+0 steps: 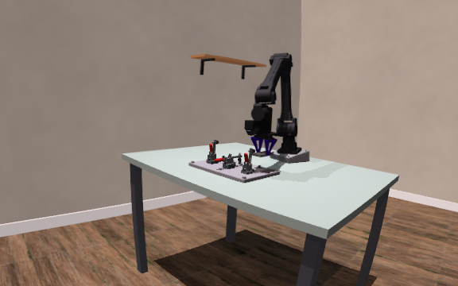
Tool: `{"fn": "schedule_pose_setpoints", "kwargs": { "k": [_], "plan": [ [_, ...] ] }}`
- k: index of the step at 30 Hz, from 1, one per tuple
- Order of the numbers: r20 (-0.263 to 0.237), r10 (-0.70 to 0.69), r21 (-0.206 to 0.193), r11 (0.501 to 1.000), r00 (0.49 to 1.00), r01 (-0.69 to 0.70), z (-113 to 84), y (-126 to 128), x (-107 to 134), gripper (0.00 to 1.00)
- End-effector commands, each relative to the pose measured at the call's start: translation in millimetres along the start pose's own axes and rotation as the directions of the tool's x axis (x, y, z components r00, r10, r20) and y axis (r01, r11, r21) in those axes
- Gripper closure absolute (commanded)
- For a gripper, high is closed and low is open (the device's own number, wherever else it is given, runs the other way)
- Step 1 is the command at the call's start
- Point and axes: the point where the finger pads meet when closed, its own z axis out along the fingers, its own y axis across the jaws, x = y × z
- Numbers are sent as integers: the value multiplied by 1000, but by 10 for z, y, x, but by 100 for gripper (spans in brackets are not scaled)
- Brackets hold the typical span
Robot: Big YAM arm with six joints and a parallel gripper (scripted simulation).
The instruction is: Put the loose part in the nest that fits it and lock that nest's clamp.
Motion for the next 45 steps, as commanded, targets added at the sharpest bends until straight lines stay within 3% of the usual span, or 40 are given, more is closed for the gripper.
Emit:
{"fn": "schedule_pose_setpoints", "kwargs": {
  "k": [1,45],
  "plan": [
    [44,19,-19,1000,999,-18,-130,-22,-86,100],
    [46,13,-19,1000,999,-12,-115,-43,-95,100]
  ]
}}
